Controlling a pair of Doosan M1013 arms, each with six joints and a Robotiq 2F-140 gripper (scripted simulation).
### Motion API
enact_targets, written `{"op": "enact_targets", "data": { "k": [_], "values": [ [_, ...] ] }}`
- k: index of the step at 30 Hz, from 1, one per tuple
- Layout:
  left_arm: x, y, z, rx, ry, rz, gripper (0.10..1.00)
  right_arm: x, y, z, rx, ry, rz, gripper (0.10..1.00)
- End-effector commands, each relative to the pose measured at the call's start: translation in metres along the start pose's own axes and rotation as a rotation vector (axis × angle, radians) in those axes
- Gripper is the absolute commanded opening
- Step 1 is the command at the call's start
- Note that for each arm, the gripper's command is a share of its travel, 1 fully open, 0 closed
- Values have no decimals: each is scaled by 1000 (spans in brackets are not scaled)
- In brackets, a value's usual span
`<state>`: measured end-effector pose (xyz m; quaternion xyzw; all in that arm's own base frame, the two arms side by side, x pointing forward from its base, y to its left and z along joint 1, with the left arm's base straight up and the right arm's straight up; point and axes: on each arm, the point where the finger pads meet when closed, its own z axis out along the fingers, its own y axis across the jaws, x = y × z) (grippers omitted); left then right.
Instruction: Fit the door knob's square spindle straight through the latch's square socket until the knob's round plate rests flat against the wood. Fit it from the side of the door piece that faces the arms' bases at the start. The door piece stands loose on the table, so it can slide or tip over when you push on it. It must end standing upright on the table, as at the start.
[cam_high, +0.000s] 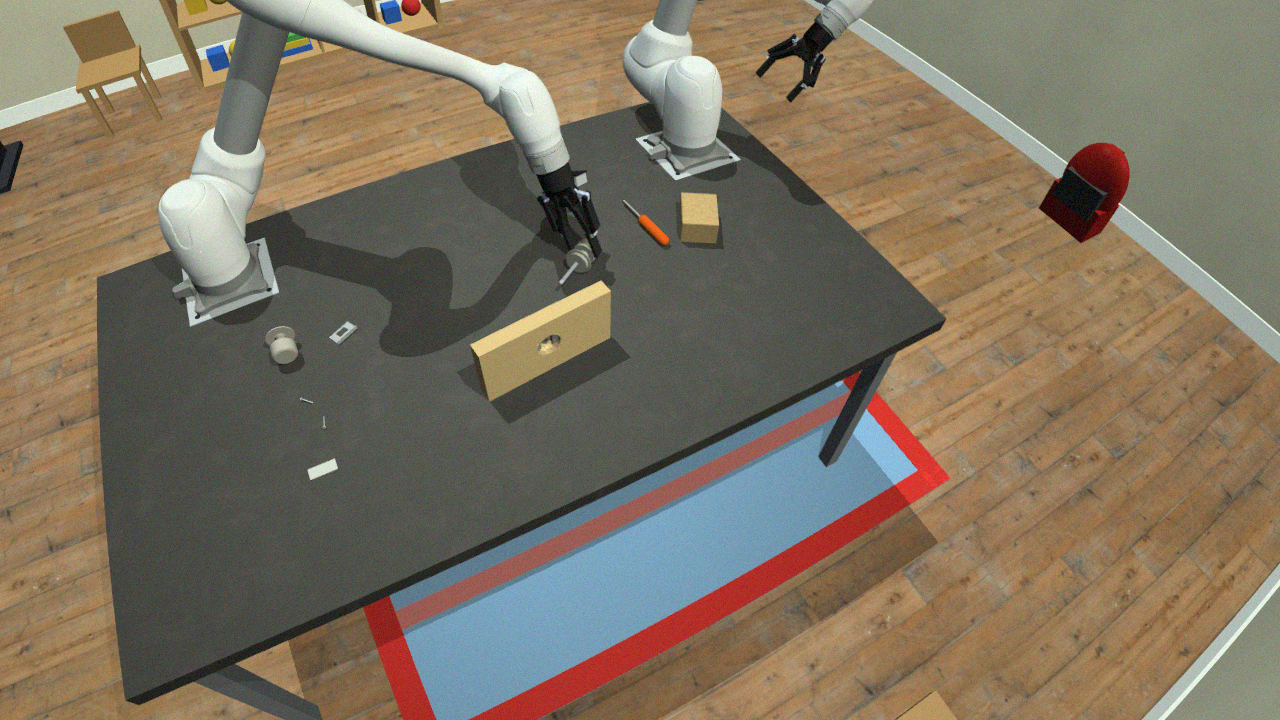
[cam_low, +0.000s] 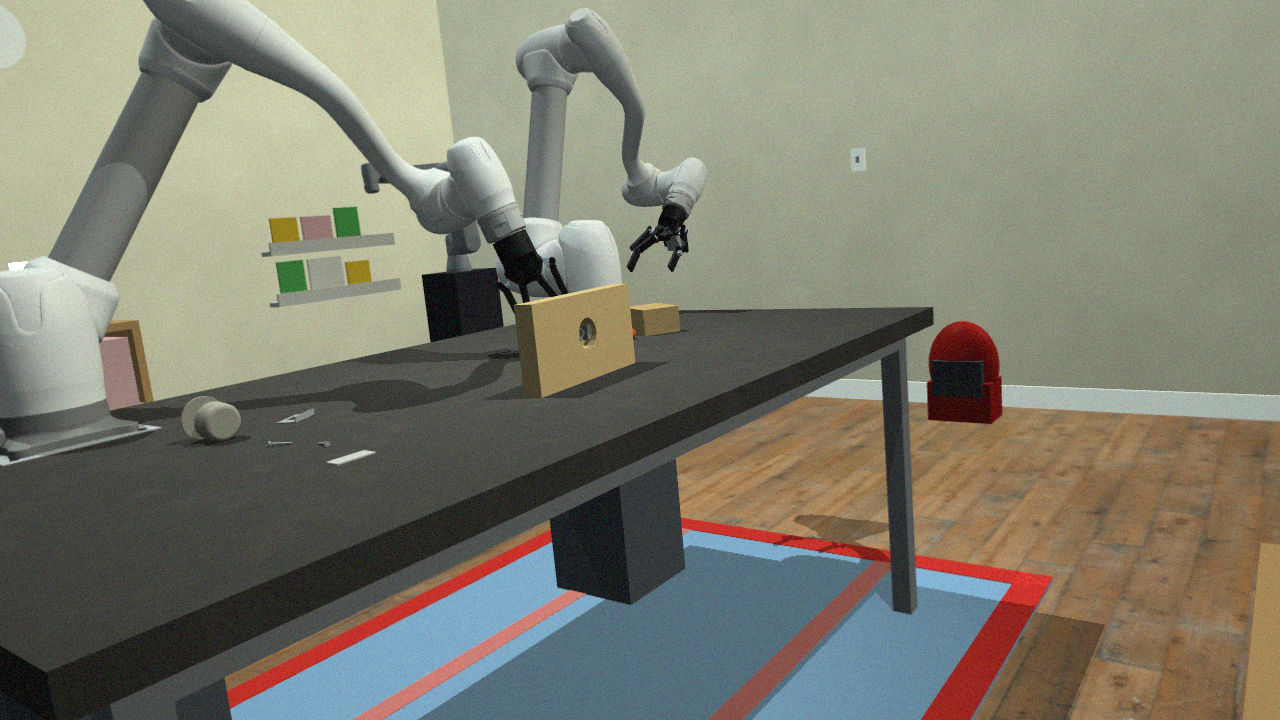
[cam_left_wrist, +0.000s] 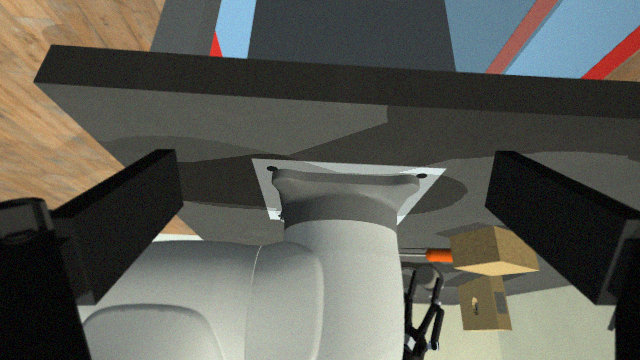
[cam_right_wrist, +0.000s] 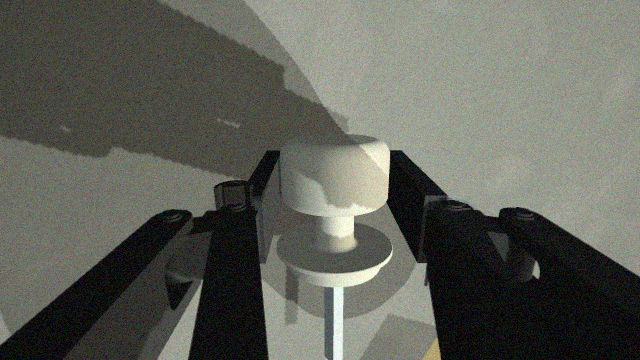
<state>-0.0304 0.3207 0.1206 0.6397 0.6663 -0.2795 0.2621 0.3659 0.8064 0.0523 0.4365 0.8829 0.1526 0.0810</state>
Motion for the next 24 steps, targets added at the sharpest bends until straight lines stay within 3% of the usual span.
{"op": "enact_targets", "data": {
  "k": [1,24],
  "values": [
    [0,0,-1,0,1,0,1000,0,1,-1,-1,1,0,418],
    [0,0,-1,0,1,0,1000,0,12,-34,-1,1,0,418]
  ]
}}
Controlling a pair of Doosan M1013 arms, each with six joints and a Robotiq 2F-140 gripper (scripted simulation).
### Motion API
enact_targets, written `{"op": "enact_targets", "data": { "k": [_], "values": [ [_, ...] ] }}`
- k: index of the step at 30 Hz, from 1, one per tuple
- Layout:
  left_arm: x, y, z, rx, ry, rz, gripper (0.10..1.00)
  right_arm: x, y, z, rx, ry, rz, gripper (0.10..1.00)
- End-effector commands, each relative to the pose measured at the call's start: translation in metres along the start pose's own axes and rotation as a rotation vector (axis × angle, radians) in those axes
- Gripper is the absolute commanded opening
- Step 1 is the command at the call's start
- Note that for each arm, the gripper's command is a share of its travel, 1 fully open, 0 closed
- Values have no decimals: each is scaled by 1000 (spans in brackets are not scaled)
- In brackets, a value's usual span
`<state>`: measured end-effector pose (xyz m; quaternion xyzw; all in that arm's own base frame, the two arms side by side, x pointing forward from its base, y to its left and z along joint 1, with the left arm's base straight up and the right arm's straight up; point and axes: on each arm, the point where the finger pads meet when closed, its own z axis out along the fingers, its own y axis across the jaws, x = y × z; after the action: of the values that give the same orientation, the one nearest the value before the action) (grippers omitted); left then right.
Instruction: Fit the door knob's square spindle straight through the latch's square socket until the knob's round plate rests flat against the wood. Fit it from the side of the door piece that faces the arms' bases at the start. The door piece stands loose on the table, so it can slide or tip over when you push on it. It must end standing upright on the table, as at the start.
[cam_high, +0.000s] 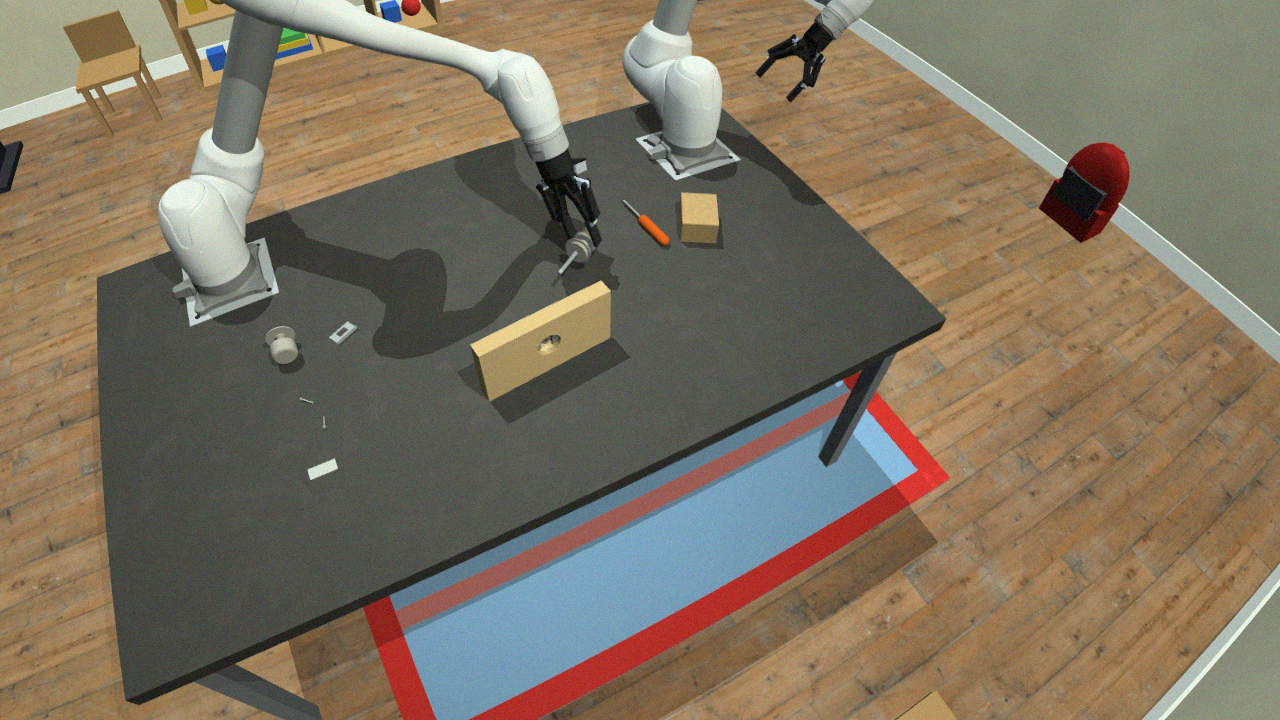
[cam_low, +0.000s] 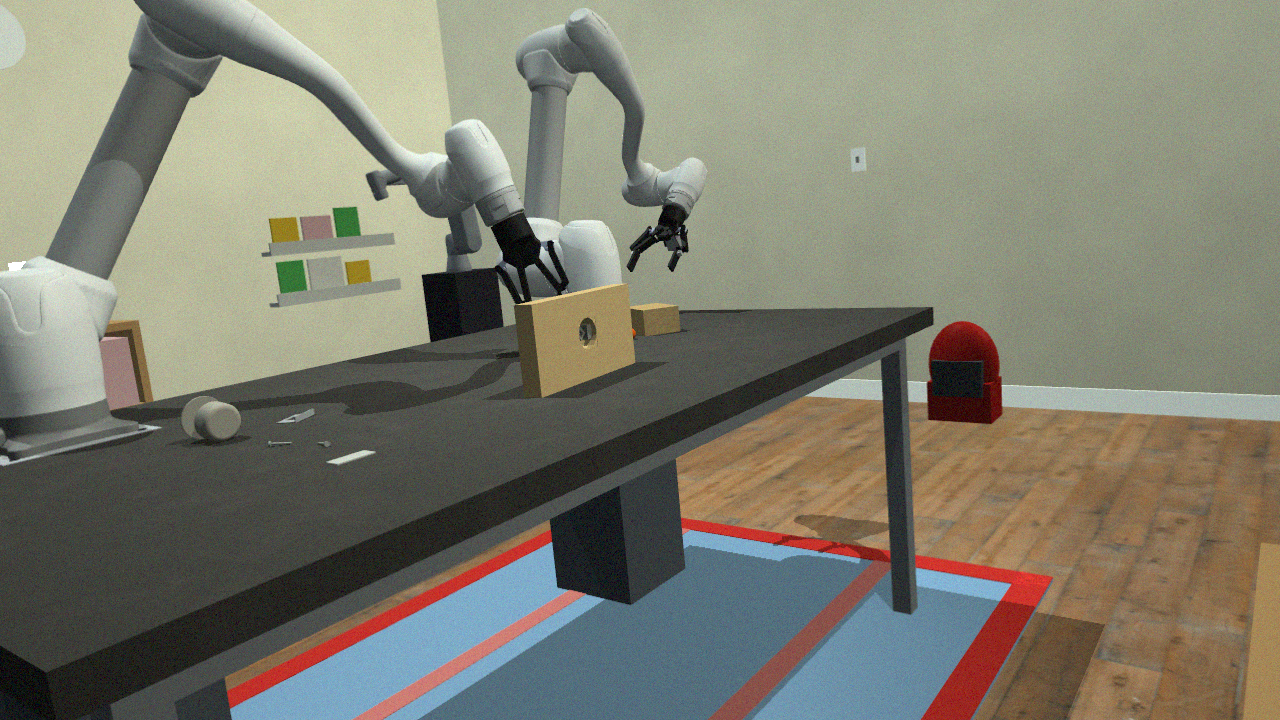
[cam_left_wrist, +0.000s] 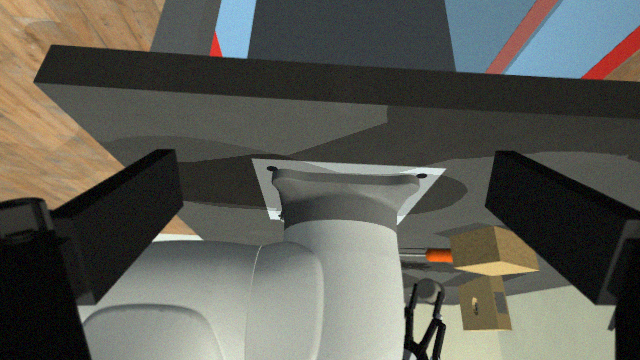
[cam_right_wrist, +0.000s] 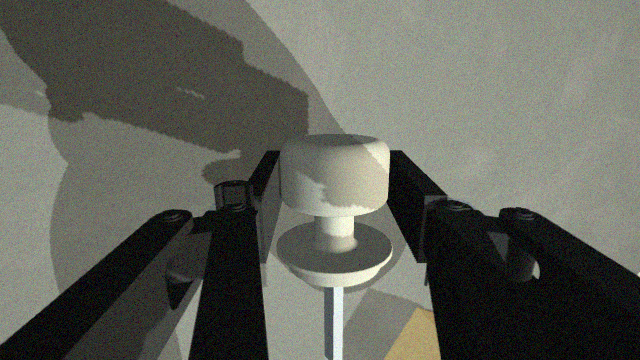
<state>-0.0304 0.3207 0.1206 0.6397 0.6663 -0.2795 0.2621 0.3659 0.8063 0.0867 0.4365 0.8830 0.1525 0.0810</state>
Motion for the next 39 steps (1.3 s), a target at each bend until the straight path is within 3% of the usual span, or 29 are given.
{"op": "enact_targets", "data": {
  "k": [1,12,23,39],
  "values": [
    [0,0,-1,0,1,0,1000,0,1,-1,-1,1,0,418],
    [0,0,-1,0,1,0,1000,0,4,-10,-1,1,0,418],
    [0,0,-1,0,1,0,1000,0,12,-33,-1,1,0,418],
    [0,0,-1,0,1,0,1000,0,13,-34,-1,1,0,418]
  ]
}}
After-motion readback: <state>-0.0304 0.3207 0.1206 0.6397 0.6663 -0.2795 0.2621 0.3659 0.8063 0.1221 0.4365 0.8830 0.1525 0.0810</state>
